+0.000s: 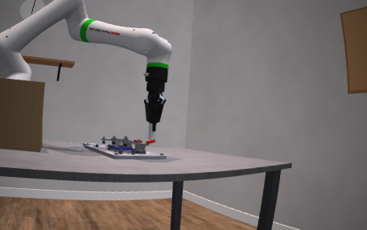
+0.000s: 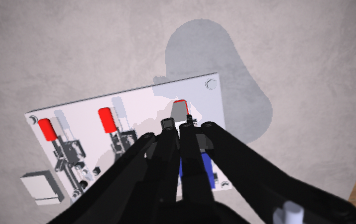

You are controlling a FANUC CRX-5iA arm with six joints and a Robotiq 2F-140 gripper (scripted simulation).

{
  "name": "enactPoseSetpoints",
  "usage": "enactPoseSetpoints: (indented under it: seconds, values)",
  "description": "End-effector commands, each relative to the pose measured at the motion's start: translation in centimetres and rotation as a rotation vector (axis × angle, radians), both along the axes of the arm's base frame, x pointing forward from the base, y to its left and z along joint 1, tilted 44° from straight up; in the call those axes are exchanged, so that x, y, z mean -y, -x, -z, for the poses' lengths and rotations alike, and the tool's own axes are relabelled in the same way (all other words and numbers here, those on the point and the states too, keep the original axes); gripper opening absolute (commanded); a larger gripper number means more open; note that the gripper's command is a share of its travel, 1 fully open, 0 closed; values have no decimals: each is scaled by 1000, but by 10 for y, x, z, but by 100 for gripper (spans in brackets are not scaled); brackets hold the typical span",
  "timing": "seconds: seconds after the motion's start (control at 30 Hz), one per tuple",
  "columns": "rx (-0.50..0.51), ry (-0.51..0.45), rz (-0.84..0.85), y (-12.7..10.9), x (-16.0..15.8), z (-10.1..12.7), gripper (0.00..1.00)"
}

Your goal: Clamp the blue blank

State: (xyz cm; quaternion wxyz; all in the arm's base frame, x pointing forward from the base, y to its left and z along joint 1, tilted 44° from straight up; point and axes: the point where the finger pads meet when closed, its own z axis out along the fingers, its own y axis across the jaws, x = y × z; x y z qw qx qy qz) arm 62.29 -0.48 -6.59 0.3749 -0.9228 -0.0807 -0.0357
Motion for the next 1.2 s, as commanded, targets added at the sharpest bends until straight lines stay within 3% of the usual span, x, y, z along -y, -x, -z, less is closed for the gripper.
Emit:
enactPoseSetpoints:
  seconds: [0.0, 1.17]
  values:
    - [0, 0, 0, 0, 0, 0, 0]
    - [0, 0, 0, 0, -3, 3, 0]
